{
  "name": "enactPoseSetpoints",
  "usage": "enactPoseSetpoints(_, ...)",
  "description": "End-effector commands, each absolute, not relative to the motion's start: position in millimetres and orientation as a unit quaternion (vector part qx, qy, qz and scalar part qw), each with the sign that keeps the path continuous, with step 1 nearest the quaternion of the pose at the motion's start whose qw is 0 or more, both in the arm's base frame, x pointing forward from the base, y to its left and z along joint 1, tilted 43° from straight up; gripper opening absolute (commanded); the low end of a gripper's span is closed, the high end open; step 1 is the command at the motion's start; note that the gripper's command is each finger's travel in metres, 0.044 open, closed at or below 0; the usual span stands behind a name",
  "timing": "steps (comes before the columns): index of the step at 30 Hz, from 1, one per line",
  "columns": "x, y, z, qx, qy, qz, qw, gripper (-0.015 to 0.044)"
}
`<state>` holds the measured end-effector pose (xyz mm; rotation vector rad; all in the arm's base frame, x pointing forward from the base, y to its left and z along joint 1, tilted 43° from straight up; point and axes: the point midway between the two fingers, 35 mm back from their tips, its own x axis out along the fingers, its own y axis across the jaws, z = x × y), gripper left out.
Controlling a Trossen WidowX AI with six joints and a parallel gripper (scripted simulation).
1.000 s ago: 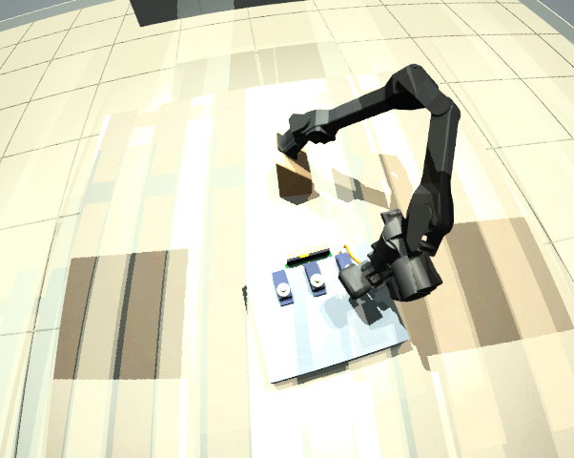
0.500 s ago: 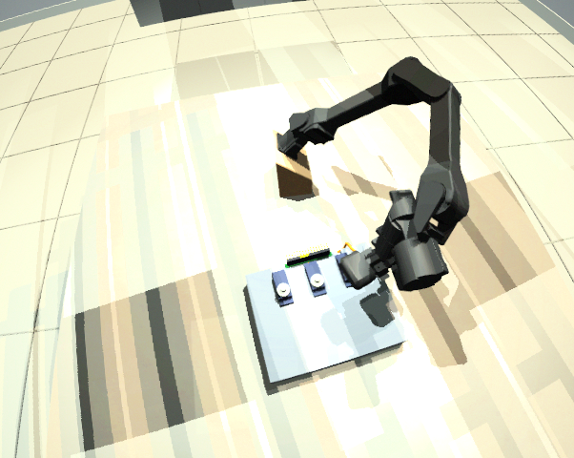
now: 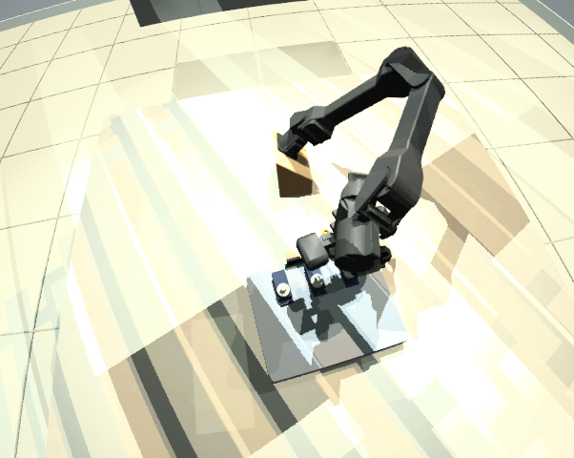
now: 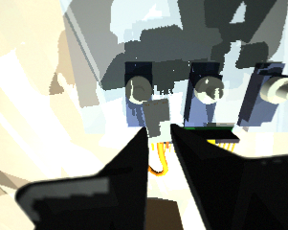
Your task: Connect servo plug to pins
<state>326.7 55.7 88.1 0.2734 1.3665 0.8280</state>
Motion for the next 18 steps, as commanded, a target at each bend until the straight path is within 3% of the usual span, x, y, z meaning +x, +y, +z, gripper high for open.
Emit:
enactPoseSetpoints(1,312,41,74,0.126,0.617,0.363,0.686,0.0000)
enactPoseSetpoints(18,240,-6,28,0.167,0.636,0.335,0.675,0.0000)
